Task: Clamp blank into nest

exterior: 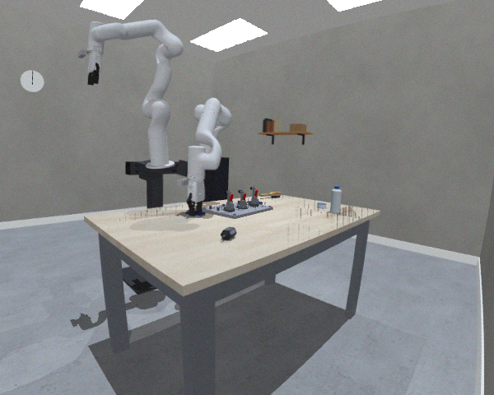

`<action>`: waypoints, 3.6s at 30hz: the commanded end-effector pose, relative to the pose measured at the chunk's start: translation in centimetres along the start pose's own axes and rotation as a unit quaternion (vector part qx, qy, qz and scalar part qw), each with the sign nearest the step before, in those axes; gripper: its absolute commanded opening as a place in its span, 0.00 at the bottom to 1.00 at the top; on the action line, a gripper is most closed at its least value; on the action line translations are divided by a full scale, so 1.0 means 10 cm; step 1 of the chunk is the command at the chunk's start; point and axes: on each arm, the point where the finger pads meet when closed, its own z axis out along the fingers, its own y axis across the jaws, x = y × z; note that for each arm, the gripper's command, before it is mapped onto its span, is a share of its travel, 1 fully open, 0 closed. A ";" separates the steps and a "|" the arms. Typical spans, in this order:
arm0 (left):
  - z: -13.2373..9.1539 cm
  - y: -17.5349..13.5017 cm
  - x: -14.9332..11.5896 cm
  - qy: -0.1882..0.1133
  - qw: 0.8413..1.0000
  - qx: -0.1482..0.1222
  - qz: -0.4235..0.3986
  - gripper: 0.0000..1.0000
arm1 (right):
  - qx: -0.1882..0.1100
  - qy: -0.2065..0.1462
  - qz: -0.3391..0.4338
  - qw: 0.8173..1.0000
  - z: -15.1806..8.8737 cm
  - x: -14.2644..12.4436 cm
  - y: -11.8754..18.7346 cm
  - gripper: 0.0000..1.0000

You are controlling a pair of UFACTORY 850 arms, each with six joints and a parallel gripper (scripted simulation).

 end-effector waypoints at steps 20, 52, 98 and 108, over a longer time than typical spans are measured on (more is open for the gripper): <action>-0.03 -0.01 -0.01 -0.001 1.000 0.001 0.000 0.00 | 0.000 0.001 0.000 1.000 -0.01 0.00 0.00 1.00; -0.50 -0.01 -0.01 -0.001 1.000 0.001 0.000 0.00 | 0.000 0.001 0.000 1.000 -0.01 0.00 0.00 1.00; -1.22 -0.01 -0.01 -0.001 1.000 0.001 0.000 0.00 | 0.000 0.001 0.000 1.000 -0.01 0.00 0.00 1.00; -1.22 -0.01 -0.01 -0.001 1.000 0.001 0.000 0.00 | 0.000 0.001 0.000 1.000 -0.01 0.00 0.00 1.00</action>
